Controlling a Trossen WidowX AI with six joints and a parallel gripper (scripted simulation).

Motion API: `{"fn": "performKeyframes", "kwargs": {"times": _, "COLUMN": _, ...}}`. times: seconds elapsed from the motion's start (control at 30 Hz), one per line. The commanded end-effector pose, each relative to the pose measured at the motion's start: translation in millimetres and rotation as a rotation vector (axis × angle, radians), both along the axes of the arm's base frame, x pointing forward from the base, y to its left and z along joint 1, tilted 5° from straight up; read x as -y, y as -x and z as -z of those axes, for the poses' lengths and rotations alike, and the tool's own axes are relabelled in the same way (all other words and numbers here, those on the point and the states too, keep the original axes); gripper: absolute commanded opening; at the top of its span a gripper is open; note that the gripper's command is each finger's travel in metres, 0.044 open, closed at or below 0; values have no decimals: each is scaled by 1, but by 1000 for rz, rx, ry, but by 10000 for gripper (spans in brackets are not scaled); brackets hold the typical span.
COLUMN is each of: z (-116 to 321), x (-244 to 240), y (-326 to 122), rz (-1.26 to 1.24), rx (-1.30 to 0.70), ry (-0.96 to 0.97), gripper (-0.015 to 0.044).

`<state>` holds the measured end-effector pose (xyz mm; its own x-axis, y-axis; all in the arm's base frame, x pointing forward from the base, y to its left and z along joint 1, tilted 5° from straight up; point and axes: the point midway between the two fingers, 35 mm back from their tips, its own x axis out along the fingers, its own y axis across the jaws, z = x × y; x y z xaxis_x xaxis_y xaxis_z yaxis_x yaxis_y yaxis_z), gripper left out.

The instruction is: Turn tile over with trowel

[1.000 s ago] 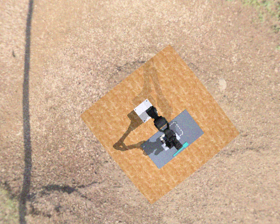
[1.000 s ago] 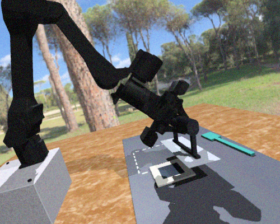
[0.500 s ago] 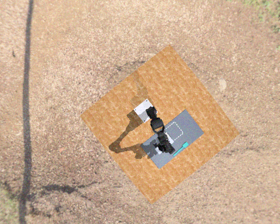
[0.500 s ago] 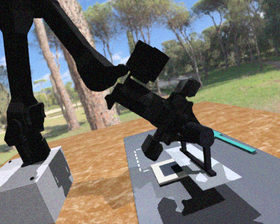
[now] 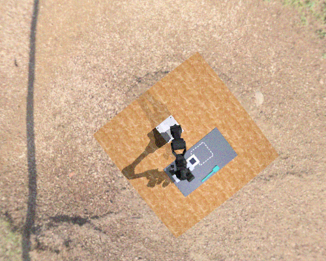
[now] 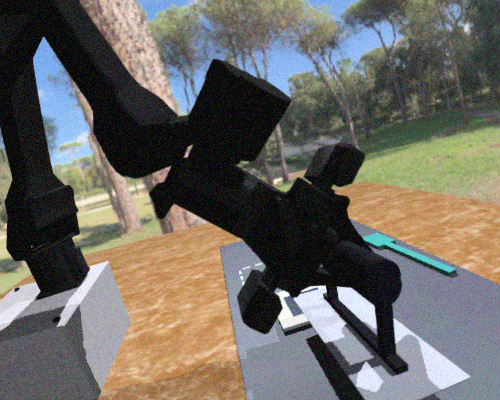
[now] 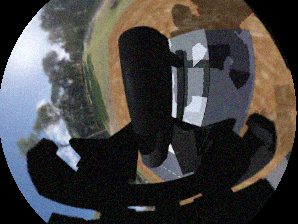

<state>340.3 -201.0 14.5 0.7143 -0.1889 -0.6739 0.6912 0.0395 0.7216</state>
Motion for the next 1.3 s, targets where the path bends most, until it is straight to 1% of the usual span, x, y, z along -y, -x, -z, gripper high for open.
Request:
{"fn": "performKeyframes", "kwargs": {"times": 0.0, "z": -8, "x": 18, "y": 11, "rz": -3, "rx": 28, "ry": 27, "gripper": 0}}
{"fn": "performKeyframes", "kwargs": {"times": 0.13, "z": -10, "x": 32, "y": 21, "rz": 0, "rx": 37, "ry": 41, "gripper": 0}}
{"fn": "performKeyframes", "kwargs": {"times": 0.37, "z": -9, "x": 32, "y": 22, "rz": 0, "rx": 38, "ry": 41, "gripper": 0}}
{"fn": "performKeyframes", "kwargs": {"times": 1.27, "z": 31, "x": 28, "y": 25, "rz": 0, "rx": 37, "ry": 41, "gripper": 0}}
